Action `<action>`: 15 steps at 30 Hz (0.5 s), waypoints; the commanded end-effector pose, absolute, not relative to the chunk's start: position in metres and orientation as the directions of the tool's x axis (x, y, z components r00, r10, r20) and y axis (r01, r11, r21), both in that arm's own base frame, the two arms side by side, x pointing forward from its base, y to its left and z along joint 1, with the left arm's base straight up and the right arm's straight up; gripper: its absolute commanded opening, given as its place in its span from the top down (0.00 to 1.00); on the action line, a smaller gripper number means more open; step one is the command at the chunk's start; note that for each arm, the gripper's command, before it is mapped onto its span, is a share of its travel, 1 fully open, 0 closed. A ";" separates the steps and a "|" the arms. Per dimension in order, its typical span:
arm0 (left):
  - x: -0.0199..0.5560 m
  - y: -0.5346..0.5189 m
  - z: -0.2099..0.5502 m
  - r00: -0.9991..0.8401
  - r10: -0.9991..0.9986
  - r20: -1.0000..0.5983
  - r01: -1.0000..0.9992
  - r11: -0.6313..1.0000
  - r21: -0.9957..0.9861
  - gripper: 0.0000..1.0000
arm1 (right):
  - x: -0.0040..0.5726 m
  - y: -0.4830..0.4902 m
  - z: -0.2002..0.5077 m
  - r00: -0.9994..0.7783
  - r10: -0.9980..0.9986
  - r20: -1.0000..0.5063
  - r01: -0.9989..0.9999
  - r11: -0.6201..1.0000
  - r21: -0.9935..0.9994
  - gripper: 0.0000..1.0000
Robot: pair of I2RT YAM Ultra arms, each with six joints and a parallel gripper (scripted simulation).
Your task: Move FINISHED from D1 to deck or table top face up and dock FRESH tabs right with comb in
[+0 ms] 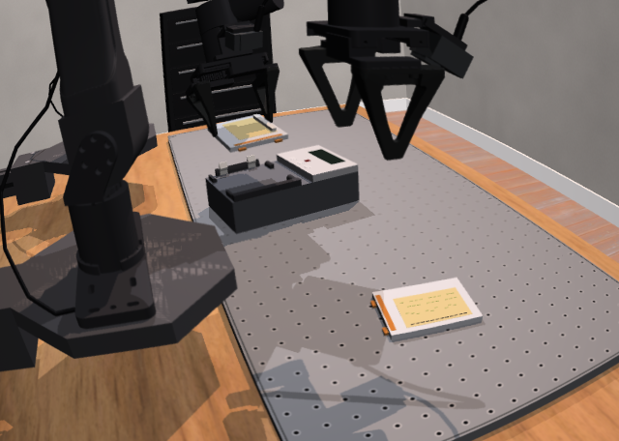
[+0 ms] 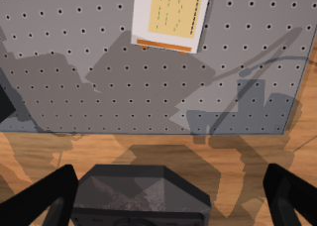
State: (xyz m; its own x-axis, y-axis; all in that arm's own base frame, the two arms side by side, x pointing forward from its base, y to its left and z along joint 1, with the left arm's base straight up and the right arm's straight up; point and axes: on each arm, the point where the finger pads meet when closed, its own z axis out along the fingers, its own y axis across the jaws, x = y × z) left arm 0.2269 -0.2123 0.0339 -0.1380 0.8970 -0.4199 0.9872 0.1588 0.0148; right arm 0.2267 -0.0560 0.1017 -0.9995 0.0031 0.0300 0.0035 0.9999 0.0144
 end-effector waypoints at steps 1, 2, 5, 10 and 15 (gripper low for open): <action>0.231 -0.218 0.038 -0.137 0.901 -0.412 0.987 0.161 0.025 1.00 | 0.233 -0.062 0.113 -1.000 0.012 0.001 0.012 1.000 0.000 0.00; 0.231 -0.218 0.037 -0.137 0.901 -0.412 0.987 0.161 0.025 1.00 | 0.233 -0.062 0.113 -1.000 0.012 0.001 0.012 1.000 0.000 0.00; 0.229 -0.218 0.033 -0.137 0.901 -0.412 0.987 0.161 0.025 1.00 | 0.233 -0.062 0.113 -1.000 0.012 0.001 0.012 1.000 0.000 0.00; 0.229 -0.218 0.033 -0.137 0.901 -0.412 0.987 0.161 0.025 1.00 | 0.233 -0.062 0.113 -1.000 0.012 0.001 0.012 1.000 0.000 0.00; 0.229 -0.218 0.031 -0.142 0.913 -0.382 0.987 0.162 0.021 1.00 | 0.233 -0.062 0.113 -1.000 0.012 0.001 0.012 1.000 0.000 0.00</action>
State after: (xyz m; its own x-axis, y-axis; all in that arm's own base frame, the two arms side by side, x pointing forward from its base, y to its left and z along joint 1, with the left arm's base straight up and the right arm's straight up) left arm 0.2261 -0.2111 0.0279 -0.1486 0.9083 -0.3911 0.9858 0.1671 0.0136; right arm 0.2267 -0.0560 0.1017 -0.9995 0.0031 0.0300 0.0035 0.9999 0.0144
